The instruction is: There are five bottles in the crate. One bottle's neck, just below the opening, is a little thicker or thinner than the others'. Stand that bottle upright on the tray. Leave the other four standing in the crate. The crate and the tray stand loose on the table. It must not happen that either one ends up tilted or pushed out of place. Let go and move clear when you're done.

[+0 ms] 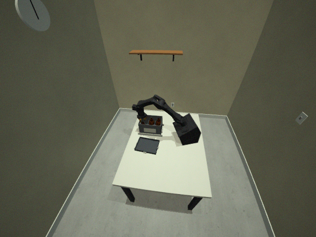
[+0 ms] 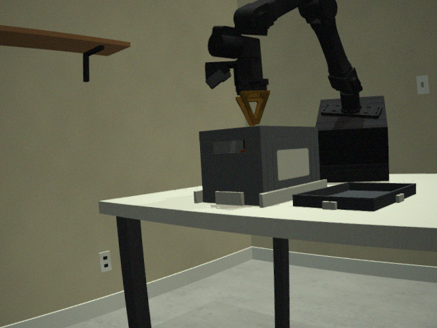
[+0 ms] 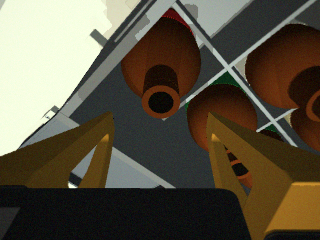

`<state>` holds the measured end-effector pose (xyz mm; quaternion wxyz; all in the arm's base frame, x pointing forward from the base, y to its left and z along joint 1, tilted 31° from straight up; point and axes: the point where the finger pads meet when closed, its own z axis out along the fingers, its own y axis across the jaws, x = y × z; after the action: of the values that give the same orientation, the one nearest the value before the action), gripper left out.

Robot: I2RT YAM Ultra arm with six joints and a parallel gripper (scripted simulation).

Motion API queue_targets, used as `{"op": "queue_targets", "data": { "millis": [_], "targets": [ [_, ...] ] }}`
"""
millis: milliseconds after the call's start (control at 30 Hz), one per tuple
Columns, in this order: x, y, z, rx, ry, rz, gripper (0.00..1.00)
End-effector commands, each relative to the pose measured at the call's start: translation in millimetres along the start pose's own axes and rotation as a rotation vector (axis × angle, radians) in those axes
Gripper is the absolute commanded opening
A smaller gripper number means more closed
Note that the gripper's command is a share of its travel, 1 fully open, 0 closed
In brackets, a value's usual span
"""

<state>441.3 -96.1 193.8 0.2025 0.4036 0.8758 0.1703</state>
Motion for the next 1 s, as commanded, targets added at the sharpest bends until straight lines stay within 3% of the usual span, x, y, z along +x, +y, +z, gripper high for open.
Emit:
{"op": "queue_targets", "data": {
  "millis": [0, 200, 967],
  "targets": [
    [-14.1, -0.3, -4.2, -0.002, -0.036, 0.003, 0.61],
    [-14.6, 3.3, -13.1, -0.014, -0.054, -0.004, 0.61],
    [-14.6, 3.2, -13.0, -0.013, -0.053, -0.003, 0.61]
  ]
}}
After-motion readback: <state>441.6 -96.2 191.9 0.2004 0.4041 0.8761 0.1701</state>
